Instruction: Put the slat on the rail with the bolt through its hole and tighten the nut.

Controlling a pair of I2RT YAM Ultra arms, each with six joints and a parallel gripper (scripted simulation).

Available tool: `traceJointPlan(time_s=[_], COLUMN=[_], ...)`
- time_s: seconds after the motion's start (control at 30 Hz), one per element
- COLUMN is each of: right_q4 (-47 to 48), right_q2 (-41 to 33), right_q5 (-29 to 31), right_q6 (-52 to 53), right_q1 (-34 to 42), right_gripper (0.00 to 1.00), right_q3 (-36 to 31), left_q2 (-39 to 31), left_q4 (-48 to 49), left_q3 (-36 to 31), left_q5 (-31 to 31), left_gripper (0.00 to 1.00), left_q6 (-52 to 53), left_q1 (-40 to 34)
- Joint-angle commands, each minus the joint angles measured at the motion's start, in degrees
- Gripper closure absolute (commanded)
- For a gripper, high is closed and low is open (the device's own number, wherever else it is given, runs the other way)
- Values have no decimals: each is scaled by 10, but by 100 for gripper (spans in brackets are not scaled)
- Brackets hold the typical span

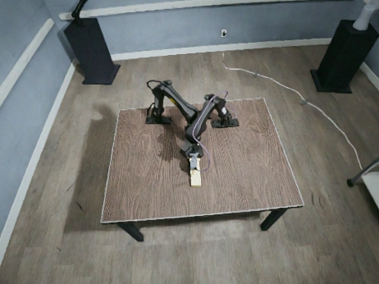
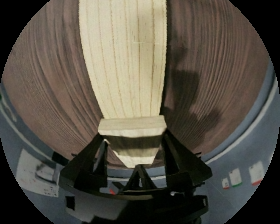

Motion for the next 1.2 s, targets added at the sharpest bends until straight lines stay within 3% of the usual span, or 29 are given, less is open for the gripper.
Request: traceJointPlan(time_s=[0.0,0.77,1.17], right_q4=[-2,-2,-2], right_q2=[-4,-4,-4], right_q5=[-1,-1,-4], right_q6=[0,4,209], right_q1=[0,0,-1], right_gripper=[89,89,89], right_q3=[2,2,2], left_q2=[-4,-4,-4], left_q4=[0,0,0], left_q3=[2,2,2], left_q5=[0,0,0], left_gripper=[28,28,28], left_q6=[0,0,0], left_q1=[0,0,0])
